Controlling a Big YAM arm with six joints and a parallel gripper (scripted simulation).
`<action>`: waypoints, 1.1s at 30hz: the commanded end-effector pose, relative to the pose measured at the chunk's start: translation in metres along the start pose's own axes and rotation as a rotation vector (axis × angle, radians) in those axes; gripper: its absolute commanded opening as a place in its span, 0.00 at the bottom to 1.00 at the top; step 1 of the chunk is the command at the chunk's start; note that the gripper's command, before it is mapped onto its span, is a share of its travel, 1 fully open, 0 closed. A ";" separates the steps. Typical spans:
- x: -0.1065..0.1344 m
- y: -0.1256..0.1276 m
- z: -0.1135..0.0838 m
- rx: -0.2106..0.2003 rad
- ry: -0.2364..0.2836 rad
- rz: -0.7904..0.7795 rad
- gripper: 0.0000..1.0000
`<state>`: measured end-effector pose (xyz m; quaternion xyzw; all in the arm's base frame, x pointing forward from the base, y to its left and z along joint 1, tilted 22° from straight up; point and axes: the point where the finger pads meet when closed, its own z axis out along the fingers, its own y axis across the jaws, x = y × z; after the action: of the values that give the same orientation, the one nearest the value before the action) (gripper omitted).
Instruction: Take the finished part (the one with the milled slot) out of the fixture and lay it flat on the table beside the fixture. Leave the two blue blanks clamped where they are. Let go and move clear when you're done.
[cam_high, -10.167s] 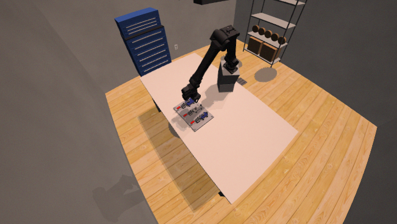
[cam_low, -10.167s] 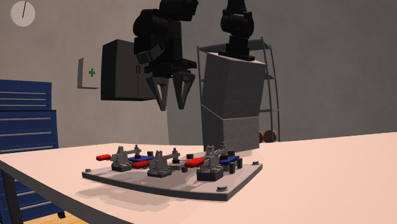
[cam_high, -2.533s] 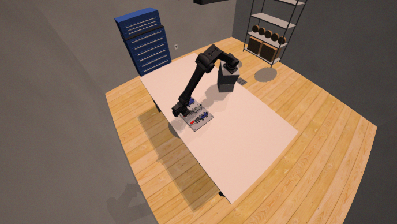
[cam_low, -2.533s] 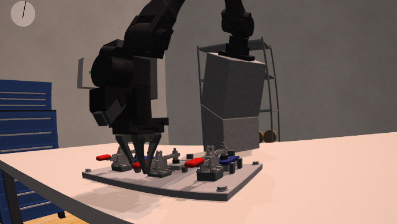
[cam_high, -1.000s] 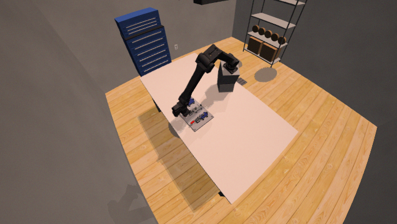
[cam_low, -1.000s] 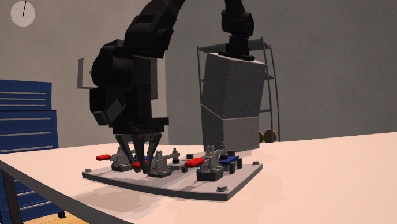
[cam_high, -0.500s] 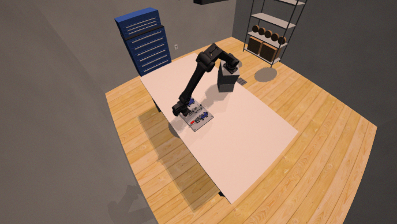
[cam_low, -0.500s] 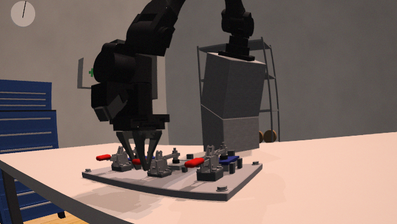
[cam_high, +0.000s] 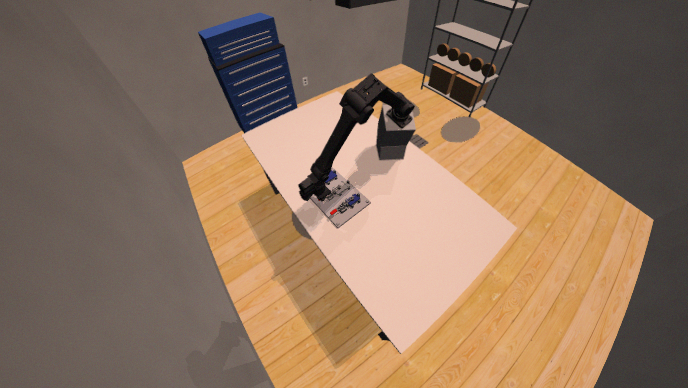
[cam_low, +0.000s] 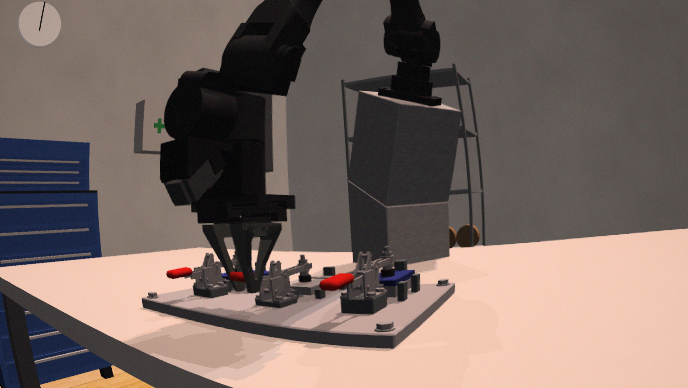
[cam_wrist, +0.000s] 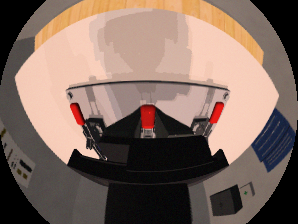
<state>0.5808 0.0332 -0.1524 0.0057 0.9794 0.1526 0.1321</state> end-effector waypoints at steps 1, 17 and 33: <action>0.009 -0.006 -0.034 0.001 0.008 0.009 0.00; 0.020 -0.006 -0.038 0.001 0.008 0.009 0.00; 0.029 -0.005 -0.040 0.001 0.009 0.009 0.00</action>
<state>0.5672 0.0297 -0.1425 0.0078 0.9783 0.1519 0.1410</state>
